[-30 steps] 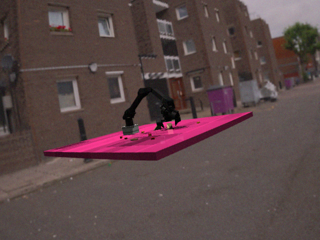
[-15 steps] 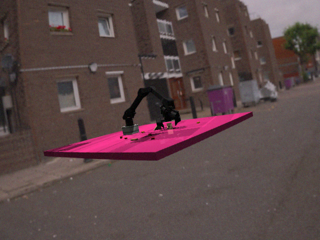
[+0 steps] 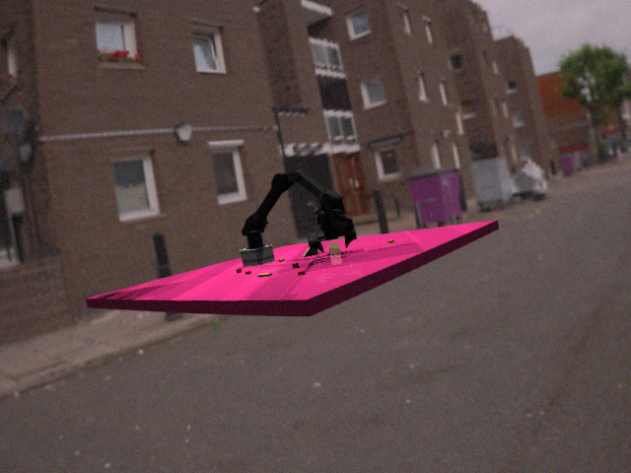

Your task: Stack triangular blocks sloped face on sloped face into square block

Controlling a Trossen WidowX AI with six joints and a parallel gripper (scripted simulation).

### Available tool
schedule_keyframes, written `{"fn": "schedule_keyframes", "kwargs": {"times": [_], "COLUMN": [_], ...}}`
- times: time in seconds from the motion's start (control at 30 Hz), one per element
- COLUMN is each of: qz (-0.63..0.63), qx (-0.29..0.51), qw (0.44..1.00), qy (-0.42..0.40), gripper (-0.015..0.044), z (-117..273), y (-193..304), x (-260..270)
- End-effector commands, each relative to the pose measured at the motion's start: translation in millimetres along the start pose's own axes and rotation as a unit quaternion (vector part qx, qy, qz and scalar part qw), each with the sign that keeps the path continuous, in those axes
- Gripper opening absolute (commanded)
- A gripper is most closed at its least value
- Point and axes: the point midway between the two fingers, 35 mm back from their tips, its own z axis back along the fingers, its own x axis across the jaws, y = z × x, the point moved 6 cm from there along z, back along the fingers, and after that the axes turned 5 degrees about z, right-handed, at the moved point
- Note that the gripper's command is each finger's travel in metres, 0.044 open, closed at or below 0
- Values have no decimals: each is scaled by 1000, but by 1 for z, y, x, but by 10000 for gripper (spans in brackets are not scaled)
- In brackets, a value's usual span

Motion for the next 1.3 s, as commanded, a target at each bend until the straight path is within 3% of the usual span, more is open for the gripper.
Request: {"fn": "schedule_keyframes", "kwargs": {"times": [0.0, 0.2, 0.53, 0.8, 0.97, 1.27], "qz": [-5, -5, 0, 0, -2, -26], "qx": [-4, -4, 0, 0, 0, 6], "qw": [1000, 1000, 1000, 1000, 1000, 1000], "qy": [0, 0, 0, 0, 1, 13], "gripper": [440, 440, 177, 124, 0, 0], "z": [-3, -3, 0, 0, 2, 33], "y": [2, 2, 0, 0, -2, -31], "x": [1, 1, 0, 0, 0, -3]}}
